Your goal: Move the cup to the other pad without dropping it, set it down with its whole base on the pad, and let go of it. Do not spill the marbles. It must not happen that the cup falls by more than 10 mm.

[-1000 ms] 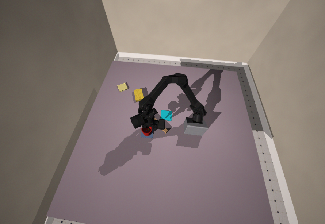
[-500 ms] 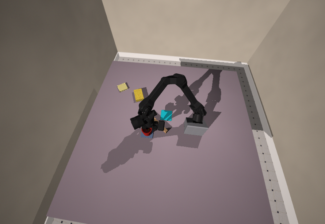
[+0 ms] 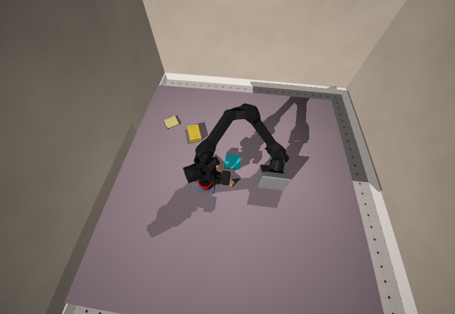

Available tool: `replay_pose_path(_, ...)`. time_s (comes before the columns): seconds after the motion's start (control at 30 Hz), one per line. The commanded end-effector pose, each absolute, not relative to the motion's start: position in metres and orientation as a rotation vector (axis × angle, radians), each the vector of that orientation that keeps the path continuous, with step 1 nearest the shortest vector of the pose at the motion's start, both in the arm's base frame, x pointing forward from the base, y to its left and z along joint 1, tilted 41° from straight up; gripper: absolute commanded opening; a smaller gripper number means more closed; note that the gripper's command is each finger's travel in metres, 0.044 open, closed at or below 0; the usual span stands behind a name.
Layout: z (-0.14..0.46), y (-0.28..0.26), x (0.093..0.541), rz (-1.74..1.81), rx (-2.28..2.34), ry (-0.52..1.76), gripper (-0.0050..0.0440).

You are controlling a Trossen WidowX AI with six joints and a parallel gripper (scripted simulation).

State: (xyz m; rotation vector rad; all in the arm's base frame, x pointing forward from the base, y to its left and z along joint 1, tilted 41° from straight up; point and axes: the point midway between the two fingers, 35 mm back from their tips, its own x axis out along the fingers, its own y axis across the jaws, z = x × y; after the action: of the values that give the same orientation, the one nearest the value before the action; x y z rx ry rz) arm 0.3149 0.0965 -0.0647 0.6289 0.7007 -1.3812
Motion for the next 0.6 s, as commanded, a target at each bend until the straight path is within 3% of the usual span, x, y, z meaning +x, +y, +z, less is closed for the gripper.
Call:
replay_pose_path(0.0, -0.063, 0.095, 0.318, -1.369, 0.638, 0.694, 0.0148)
replay_pose_path(0.57, -0.078, 0.081, 0.318, -1.370, 0.637, 0.692, 0.0148)
